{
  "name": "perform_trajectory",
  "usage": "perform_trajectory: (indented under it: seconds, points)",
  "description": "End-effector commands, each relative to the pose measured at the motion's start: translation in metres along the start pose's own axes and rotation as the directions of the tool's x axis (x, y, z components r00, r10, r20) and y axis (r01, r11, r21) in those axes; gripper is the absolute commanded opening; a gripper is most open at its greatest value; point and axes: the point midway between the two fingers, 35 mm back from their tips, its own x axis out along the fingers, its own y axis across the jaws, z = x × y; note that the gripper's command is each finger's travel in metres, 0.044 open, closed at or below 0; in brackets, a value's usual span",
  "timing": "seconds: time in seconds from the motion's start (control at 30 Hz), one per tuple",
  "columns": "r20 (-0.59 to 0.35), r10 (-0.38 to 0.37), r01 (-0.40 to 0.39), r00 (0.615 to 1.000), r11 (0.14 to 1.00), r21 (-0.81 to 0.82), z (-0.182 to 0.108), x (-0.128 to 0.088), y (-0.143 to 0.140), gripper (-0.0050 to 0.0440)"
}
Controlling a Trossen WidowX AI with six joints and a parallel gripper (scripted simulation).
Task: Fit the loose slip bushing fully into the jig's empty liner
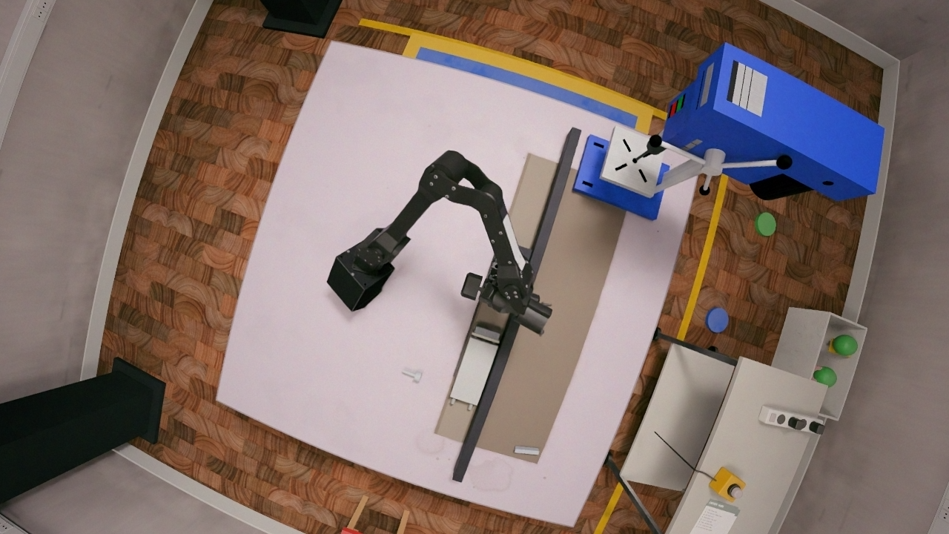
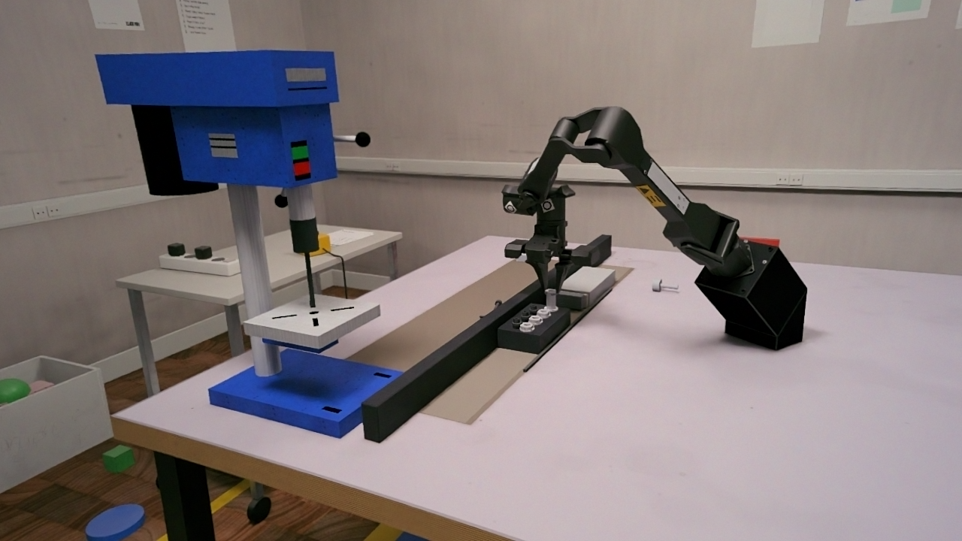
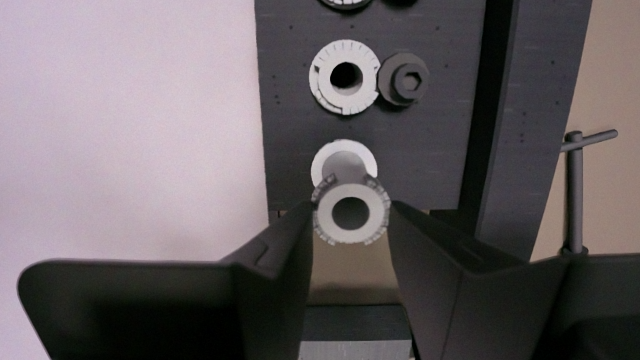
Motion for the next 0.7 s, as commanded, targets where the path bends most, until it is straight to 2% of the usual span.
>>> perform_trajectory:
  seconds: [0.0,0.33,0.67]
  points:
    - [-0.003,-0.010,0.010,1.000,1.000,-0.008,0.002,-0.002,-0.002,-0.0050]
    - [-0.003,-0.002,0.002,1.000,1.000,-0.001,0.000,0.002,-0.001,-0.0050]
    - [-0.004,0.005,-0.005,1.000,1.000,0.005,-0.001,0.016,0.001,-0.0050]
